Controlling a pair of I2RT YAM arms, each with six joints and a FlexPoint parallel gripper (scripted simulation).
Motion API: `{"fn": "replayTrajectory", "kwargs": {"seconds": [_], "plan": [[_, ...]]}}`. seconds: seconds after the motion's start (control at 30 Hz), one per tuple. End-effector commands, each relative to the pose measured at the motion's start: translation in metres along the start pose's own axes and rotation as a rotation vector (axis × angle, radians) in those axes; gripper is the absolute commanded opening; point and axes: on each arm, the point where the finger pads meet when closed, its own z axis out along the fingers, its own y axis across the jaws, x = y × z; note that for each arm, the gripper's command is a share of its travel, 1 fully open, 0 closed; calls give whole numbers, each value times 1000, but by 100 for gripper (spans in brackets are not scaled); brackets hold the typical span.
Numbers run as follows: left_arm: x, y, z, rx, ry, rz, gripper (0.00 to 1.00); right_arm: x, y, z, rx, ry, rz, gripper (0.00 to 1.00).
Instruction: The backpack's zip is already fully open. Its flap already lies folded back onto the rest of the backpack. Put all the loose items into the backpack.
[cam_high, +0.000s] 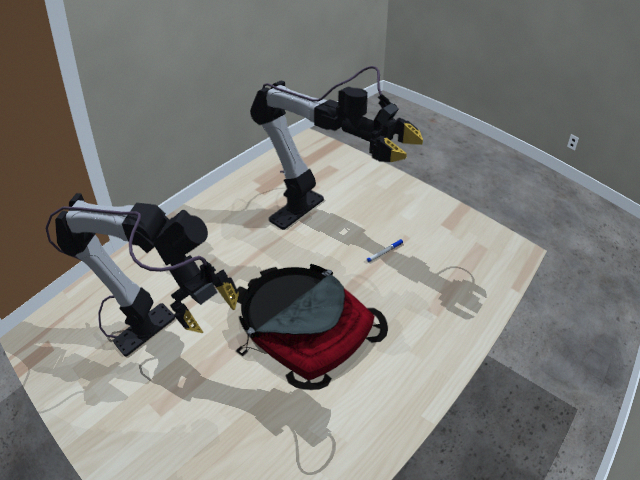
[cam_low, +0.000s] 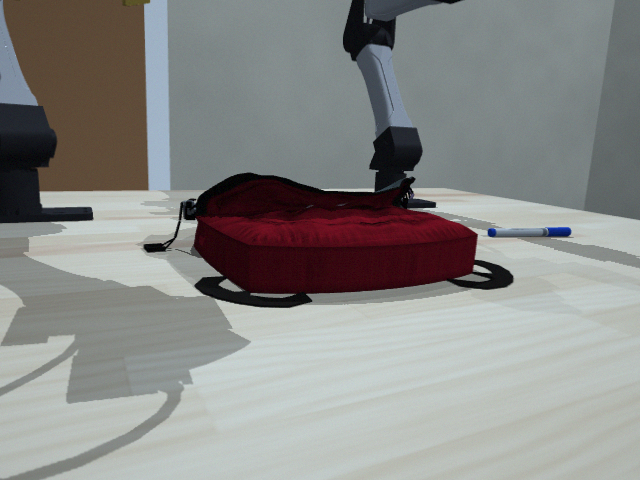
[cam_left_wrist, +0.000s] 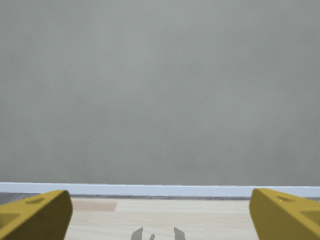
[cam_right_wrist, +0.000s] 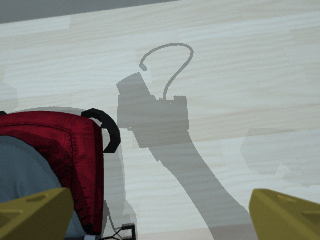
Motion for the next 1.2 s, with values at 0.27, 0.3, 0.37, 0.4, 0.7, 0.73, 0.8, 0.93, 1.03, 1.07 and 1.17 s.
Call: {"fn": "replayTrajectory", "kwargs": {"seconds": [0.27,0.3,0.37,0.4,0.7,0.73,0.8,0.93,1.03,1.07,1.17], "plan": [[-6,0,-1,1,-15,-1,90,-78,-33,-11,-35,-343,-41,90],[-6,0,-1,1,-15,-1,90,-85,-37,-12,-35,-373,-40,90],[-6,0,-1,1,-15,-1,90,-99,-45,-15,-35,-434,-39,90],[-6,0,-1,1,-15,-1,90,-106,-49,-16,-35,-465,-39,90],[-6,0,-1,1,-15,-1,90,-162,-81,-17,-34,-687,-36,90],[-6,0,-1,1,-15,-1,90,-162,-81,-17,-34,-687,-36,90],[-6,0,-1,1,-15,-1,90,-173,-85,-18,-38,-731,-36,90],[-6,0,-1,1,-15,-1,90,-185,-81,-27,-47,-761,-38,90],[-6,0,-1,1,-15,-1,90,-188,-78,-30,-54,-770,-38,90],[-6,0,-1,1,-15,-1,90,-189,-78,-30,-54,-772,-37,90],[-6,0,-1,1,-15,-1,90,-190,-81,-31,-47,-773,-35,90]]}}
